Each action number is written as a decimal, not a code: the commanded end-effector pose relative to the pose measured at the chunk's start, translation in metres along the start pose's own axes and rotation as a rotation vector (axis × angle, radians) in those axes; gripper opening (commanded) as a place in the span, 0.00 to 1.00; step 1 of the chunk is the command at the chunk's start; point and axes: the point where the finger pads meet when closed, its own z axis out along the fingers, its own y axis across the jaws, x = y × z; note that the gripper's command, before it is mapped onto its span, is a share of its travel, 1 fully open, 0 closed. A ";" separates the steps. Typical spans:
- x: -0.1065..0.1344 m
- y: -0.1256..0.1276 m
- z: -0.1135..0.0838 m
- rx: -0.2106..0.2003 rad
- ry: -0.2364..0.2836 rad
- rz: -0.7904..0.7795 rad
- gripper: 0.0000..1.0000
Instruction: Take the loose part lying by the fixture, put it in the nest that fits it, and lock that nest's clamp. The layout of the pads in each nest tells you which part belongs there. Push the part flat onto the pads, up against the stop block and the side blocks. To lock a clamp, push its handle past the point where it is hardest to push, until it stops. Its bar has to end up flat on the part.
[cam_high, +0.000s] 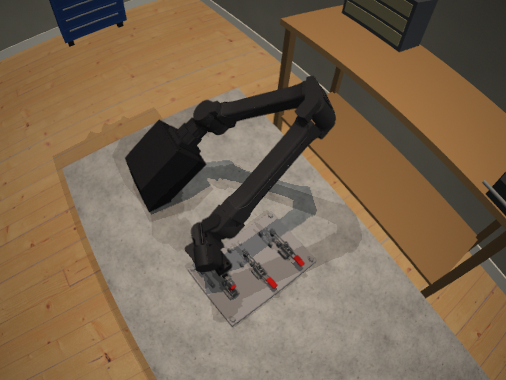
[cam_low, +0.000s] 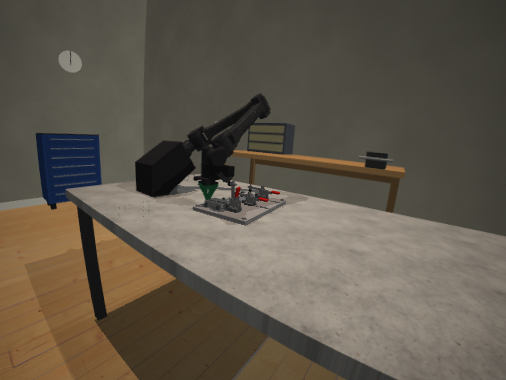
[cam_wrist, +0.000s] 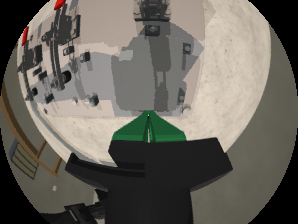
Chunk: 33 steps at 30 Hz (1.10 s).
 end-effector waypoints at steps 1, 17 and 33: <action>-0.016 -0.002 0.004 -0.001 0.000 -0.015 0.00; -0.016 -0.006 -0.001 0.005 -0.019 -0.030 0.00; 0.013 -0.003 -0.006 0.001 -0.012 -0.003 0.00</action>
